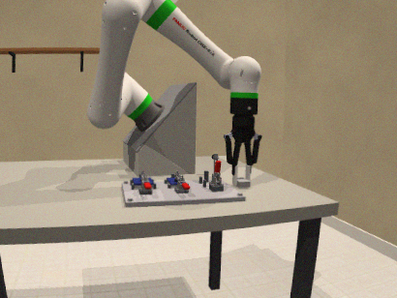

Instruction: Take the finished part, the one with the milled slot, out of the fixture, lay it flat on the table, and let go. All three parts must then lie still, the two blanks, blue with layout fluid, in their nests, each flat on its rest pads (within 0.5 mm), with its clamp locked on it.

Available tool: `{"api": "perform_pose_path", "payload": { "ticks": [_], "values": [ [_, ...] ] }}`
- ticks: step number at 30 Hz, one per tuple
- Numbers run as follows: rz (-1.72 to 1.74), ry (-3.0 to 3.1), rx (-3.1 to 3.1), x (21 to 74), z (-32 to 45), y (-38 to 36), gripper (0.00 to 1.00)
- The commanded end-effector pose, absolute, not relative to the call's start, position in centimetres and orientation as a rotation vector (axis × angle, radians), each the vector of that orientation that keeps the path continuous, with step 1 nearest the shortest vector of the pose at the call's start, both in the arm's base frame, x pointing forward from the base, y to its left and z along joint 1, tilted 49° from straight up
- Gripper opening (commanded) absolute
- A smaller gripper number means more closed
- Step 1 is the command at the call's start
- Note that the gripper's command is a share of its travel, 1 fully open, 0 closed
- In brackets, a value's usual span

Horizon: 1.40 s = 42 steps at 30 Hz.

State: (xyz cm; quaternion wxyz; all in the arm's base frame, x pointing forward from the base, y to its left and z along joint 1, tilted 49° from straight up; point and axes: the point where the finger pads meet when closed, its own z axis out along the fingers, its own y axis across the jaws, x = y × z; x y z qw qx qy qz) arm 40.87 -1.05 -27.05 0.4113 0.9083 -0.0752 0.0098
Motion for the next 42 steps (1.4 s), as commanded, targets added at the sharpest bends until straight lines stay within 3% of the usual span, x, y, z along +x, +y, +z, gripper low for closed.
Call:
{"api": "perform_pose_path", "payload": {
  "ticks": [1,42],
  "values": [
    [0.025,-0.189,2.286,40.87,-27.12,-1.09,0.00],
    [0.025,-0.189,2.286,40.85,-27.43,-1.44,0.00]
  ]
}}
